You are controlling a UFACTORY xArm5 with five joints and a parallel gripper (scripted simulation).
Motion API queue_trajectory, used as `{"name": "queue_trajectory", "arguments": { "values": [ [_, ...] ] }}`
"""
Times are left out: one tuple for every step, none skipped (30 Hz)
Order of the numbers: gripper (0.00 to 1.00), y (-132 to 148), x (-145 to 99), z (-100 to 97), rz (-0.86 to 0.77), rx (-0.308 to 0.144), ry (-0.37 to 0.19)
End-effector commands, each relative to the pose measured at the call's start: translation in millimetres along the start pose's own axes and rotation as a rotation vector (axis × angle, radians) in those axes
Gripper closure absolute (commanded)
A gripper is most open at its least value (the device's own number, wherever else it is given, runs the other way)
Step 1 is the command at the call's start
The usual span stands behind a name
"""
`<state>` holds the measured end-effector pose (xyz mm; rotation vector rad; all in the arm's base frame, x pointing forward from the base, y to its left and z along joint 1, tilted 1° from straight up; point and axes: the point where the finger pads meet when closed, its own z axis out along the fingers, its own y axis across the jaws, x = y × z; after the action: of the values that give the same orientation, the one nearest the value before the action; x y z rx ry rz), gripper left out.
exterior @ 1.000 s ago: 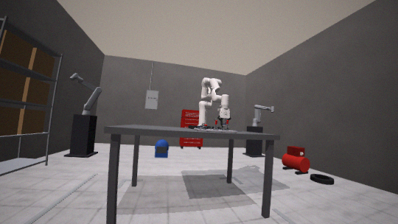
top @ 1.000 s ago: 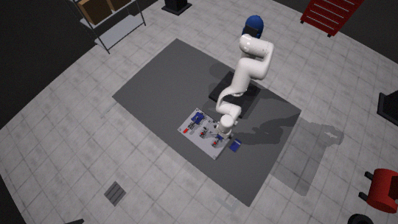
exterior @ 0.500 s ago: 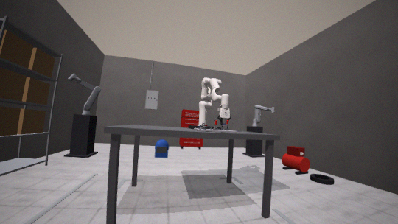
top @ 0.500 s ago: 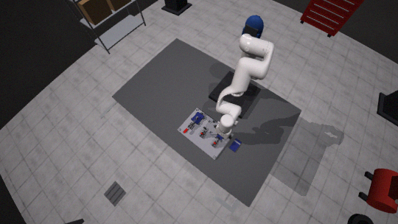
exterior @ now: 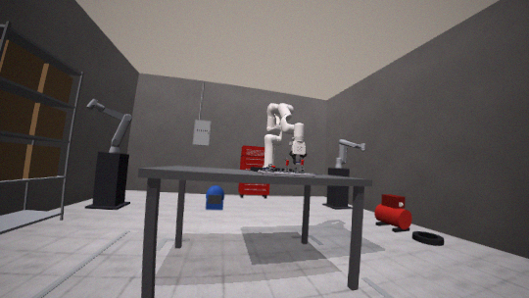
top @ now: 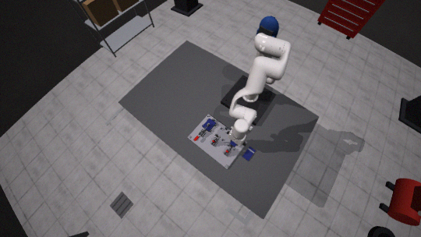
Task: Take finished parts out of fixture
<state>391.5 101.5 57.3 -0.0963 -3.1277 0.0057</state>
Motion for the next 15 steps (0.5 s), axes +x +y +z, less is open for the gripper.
{"name": "queue_trajectory", "arguments": {
  "values": [
    [1.0,0.5,1.0,-11.0,0.0,-0.001,-0.004],
    [1.0,0.5,1.3,-12.2,0.0,-0.001,-0.004],
    [1.0,0.5,1.5,-13.2,0.0,-0.001,-0.004],
    [1.0,0.5,1.7,-14.0,0.0,-0.001,-0.004],
    [1.0,0.5,1.9,-14.6,0.0,-0.001,-0.004],
    [1.0,0.5,2.0,-15.0,0.0,-0.001,-0.004],
    [1.0,0.5,2.0,-15.2,0.0,-0.001,-0.004],
    [1.0,0.5,2.0,-15.3,0.0,-0.001,-0.004],
    [1.0,0.5,2.0,-15.3,0.0,-0.001,-0.004],
    [1.0,0.5,2.0,-15.3,0.0,-0.001,-0.004],
    [1.0,0.5,2.0,-15.3,0.0,-0.001,-0.004],
    [1.0,0.5,2.0,-15.3,0.0,-0.001,-0.004],
    [1.0,0.5,2.1,-15.3,0.0,-0.001,-0.004],
    [1.0,0.5,2.1,-15.4,0.0,-0.001,-0.004],
    [1.0,0.5,2.1,-15.4,0.0,-0.001,-0.004]
  ]
}}
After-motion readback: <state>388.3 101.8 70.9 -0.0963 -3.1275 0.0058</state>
